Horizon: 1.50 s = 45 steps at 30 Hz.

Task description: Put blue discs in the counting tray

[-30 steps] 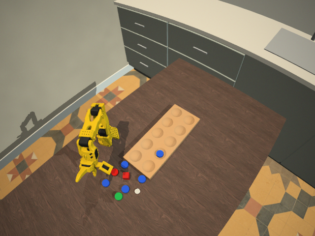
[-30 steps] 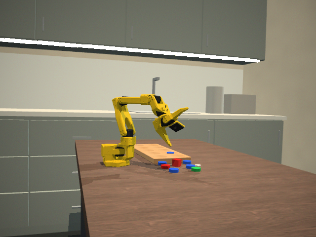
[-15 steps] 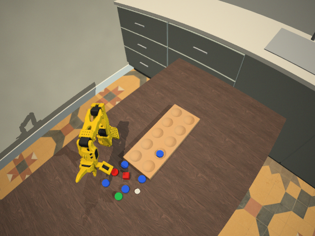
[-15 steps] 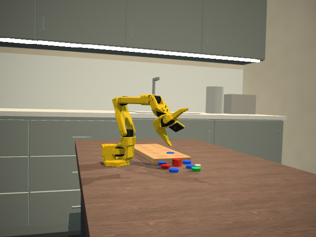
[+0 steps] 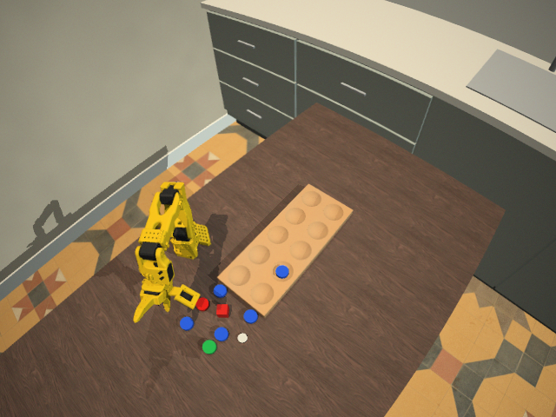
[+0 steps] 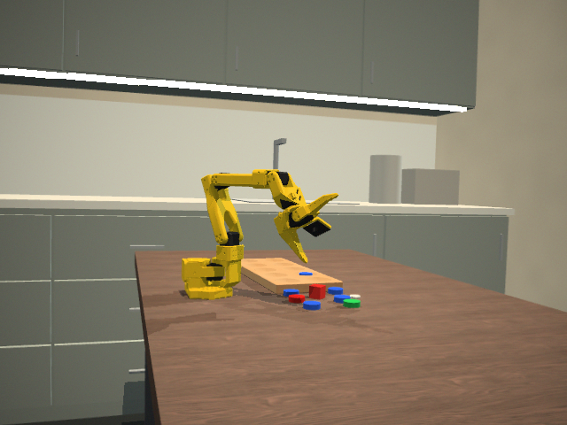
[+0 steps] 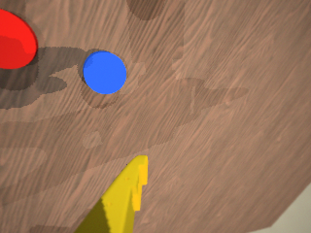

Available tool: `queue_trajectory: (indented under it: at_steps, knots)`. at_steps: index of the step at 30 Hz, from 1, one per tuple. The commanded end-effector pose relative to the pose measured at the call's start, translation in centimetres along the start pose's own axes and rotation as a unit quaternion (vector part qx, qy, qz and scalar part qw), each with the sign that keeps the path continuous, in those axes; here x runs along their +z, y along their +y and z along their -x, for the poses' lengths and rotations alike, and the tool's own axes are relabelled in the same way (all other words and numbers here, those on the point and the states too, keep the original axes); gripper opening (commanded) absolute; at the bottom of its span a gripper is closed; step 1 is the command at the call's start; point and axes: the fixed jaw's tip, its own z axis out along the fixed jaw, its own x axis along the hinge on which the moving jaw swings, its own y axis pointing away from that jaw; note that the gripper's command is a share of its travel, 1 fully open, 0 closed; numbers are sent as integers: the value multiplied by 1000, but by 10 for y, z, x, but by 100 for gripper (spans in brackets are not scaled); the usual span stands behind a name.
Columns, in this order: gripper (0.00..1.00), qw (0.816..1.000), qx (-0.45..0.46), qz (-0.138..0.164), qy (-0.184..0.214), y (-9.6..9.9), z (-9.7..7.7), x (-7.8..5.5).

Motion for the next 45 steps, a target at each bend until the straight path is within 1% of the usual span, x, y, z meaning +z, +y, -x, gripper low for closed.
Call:
queue_trajectory:
  at_steps: [1, 22, 30, 32, 34, 37, 40, 43, 45]
  knots:
    - [100, 999, 4, -34, -1, -12, 0, -9]
    - [100, 999, -2, -33, -2, -11, 1, -9]
    - [100, 998, -57, -34, -8, -7, 6, -13]
    - [100, 998, -57, -34, -8, -7, 6, -13]
    - [100, 996, -82, -34, -11, -5, 9, -15]
    - [100, 991, -129, -34, -16, -2, 14, -18]
    - [100, 982, -186, -36, -23, 3, 19, -22]
    - [100, 967, -252, -38, -30, 8, 25, -26]
    - [100, 953, -299, -40, -35, 13, 29, -29]
